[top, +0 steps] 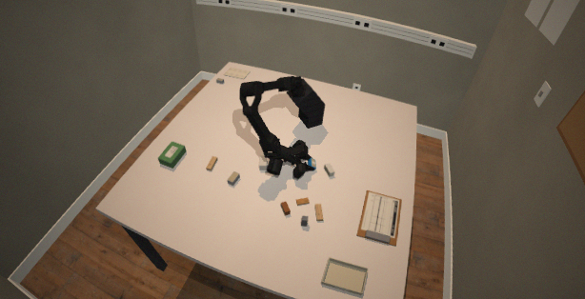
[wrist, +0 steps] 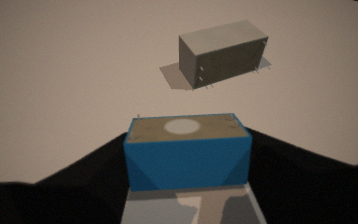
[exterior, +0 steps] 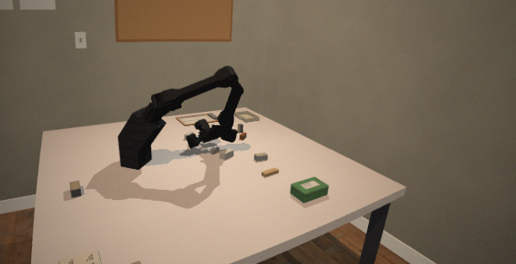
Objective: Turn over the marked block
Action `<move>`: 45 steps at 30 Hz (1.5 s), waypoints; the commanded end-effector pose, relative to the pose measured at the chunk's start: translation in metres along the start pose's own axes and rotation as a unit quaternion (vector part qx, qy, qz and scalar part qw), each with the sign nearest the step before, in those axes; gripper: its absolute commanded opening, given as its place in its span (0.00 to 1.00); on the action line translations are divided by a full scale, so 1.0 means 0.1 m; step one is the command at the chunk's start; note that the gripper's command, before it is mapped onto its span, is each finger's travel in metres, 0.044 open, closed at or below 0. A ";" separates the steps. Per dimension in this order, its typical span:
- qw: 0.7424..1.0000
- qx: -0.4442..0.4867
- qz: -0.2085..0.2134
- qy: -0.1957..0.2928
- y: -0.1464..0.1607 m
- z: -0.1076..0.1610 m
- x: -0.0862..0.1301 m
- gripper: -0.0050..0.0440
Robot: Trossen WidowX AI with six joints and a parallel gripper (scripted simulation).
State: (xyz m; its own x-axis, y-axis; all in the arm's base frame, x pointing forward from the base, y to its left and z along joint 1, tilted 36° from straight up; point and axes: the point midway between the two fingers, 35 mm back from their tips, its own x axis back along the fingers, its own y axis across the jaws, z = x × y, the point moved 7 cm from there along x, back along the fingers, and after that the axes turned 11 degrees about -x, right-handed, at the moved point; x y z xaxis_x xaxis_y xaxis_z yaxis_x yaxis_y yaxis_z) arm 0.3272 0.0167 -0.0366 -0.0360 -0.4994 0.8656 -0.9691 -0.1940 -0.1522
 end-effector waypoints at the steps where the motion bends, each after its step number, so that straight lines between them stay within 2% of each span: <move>1: 1.000 0.003 0.002 0.001 -0.01 0.00 0.00 0.00; 39: 1.000 0.003 0.002 0.001 -0.01 0.00 0.00 0.00; 40: 1.000 0.003 0.002 0.001 -0.01 0.00 0.00 0.60; 45: 1.000 0.003 0.002 0.001 -0.01 0.00 0.00 0.61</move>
State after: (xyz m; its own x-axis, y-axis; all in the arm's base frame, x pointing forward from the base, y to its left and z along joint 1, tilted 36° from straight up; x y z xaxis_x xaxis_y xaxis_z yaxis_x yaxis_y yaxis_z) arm 0.3273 0.0167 -0.0365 -0.0363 -0.4994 0.8656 -0.9691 -0.1940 -0.1525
